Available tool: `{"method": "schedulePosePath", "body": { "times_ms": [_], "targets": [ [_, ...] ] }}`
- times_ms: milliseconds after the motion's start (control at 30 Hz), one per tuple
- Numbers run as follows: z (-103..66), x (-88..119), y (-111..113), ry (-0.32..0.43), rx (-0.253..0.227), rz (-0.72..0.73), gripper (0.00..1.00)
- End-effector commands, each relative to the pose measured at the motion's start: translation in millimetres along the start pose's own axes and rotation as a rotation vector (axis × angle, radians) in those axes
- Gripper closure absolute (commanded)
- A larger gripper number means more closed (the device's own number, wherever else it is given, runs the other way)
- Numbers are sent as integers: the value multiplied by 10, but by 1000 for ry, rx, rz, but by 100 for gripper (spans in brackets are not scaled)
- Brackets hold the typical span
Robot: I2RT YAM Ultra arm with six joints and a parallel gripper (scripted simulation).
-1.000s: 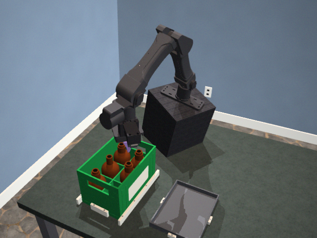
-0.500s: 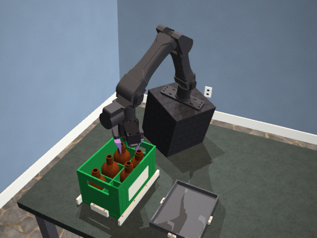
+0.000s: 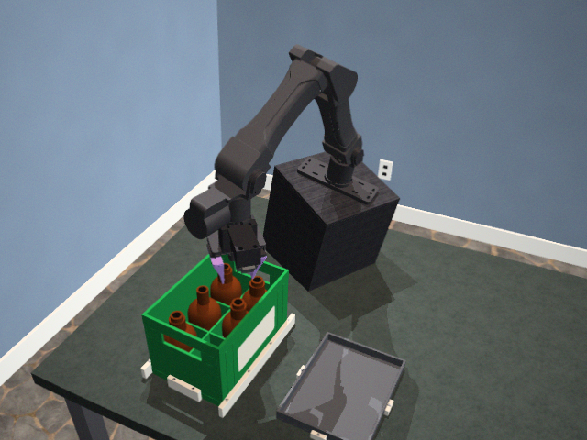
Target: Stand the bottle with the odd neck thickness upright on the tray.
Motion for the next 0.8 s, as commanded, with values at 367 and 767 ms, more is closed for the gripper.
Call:
{"method": "schedulePosePath", "body": {
  "times_ms": [367, 767],
  "targets": [
    [-77, 59, 3, -11, 2, 7, 39],
    [-66, 46, -11, -19, 10, 6, 39]
  ]
}}
Point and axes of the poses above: the point where the finger pads meet when closed, its own z axis out along the fingers, its own y axis across the jaws, x = y × z, the point moved 8 cm from there along -z, back along the fingers, and after that the axes turned 9 degrees about z, right-handed, at the moved point
